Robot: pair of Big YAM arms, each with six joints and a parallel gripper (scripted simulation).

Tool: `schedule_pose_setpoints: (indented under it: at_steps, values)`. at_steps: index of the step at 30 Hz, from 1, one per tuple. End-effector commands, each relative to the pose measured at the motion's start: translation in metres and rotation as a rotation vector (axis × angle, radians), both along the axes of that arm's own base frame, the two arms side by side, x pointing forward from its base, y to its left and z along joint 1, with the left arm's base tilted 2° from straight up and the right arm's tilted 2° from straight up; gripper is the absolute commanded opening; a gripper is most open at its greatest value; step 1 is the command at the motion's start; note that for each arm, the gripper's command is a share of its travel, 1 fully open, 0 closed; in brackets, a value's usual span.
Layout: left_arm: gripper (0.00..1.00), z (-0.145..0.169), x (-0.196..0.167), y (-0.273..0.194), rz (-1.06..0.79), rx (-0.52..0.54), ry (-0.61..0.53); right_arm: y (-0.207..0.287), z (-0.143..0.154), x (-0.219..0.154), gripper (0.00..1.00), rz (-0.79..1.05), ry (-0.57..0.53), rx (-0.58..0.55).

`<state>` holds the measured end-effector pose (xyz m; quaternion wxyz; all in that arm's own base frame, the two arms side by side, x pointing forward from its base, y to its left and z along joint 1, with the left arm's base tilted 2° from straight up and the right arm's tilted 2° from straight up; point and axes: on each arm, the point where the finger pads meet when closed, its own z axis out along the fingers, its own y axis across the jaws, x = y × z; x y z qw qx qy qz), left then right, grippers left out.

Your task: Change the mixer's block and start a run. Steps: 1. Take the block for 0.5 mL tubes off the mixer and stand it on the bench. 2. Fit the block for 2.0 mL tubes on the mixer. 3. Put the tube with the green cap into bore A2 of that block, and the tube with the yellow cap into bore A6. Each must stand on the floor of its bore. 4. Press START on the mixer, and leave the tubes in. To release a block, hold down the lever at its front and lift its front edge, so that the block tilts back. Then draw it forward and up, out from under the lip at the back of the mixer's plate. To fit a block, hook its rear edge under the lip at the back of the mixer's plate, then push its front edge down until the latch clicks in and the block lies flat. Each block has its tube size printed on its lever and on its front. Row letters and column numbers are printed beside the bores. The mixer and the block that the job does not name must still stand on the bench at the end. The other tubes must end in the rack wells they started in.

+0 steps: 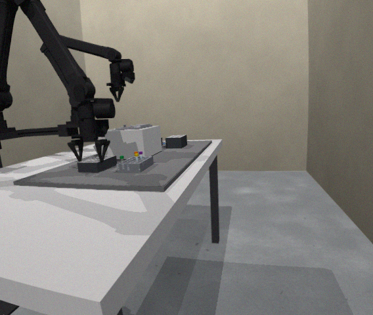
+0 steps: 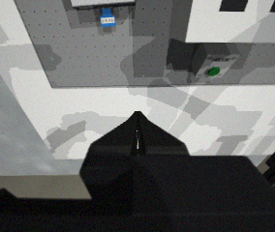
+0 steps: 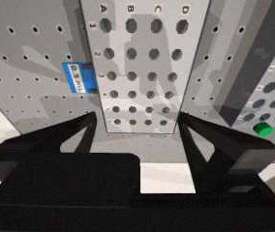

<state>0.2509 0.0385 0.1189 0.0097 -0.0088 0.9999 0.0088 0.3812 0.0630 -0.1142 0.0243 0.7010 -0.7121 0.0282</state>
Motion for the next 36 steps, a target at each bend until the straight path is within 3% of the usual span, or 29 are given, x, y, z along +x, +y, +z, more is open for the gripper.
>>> schedule_pose_setpoints:
  at_steps: [1, 13, 18, 32, 36]
  values:
    - [0.0, 0.01, 0.012, 0.0, -0.007, 0.002, -0.035, 0.001, 0.022, 0.018, 1.0, -0.017, -0.04, 0.006]
    - [0.0, 0.001, 0.003, -0.001, -0.007, -0.001, -0.011, 0.007, 0.022, 0.013, 1.0, -0.008, -0.021, 0.003]
    - [0.0, 0.0, 0.003, -0.001, -0.007, -0.001, -0.01, 0.009, 0.043, 0.017, 1.0, -0.005, -0.043, 0.007]
    - [0.0, 0.019, 0.021, 0.002, -0.007, 0.006, -0.059, -0.001, 0.057, 0.003, 1.0, -0.024, -0.015, 0.002]
    - [0.0, 0.021, 0.023, 0.002, -0.007, 0.008, -0.066, -0.001, 0.05, 0.001, 1.0, -0.024, -0.012, 0.001]
